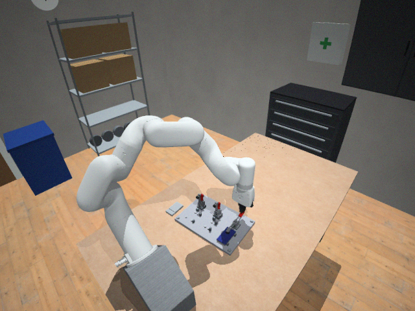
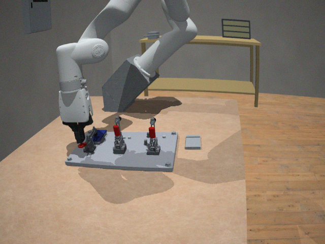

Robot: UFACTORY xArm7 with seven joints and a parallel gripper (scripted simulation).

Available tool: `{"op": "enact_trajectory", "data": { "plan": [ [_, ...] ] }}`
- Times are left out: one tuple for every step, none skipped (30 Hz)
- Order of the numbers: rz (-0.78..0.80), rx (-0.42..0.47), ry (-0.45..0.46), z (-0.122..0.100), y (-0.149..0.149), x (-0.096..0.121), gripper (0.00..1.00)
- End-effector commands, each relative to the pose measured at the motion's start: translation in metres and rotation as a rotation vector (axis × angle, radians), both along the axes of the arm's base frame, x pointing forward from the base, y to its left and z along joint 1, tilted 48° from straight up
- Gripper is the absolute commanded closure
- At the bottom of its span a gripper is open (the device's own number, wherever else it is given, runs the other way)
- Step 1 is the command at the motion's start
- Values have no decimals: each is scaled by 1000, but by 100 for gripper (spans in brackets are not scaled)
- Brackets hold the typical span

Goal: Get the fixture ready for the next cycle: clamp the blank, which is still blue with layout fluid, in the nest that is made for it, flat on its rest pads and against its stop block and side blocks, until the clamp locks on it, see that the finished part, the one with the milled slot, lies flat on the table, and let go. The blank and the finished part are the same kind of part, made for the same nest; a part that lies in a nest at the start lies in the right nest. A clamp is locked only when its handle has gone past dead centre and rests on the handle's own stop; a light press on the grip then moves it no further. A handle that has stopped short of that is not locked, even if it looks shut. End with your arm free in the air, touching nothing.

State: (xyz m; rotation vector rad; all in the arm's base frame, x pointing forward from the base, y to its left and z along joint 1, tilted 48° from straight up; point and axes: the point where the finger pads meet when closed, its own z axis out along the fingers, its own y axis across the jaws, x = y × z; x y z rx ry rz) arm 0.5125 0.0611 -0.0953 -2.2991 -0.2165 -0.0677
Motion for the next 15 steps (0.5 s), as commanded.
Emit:
{"op": "enact_trajectory", "data": {
  "plan": [
    [-4,-3,-3,1,-2,1,100],
    [-4,-3,-3,1,-2,0,100],
    [-4,-3,-3,1,-2,0,100],
    [-4,-3,-3,1,-2,0,100],
    [-4,-3,-3,1,-2,0,100],
    [-4,-3,-3,1,-2,0,100],
    [-4,-3,-3,1,-2,0,100],
    [-4,-3,-3,1,-2,0,100],
    [-4,-3,-3,1,-2,0,100],
    [-4,-3,-3,1,-2,0,100],
    [-4,-3,-3,1,-2,0,100],
    [-4,-3,-3,2,-3,0,100],
    [-4,-3,-3,2,-3,0,100],
    [-4,-3,-3,3,-4,0,100],
    [-4,-3,-3,3,-4,0,100]
  ]
}}
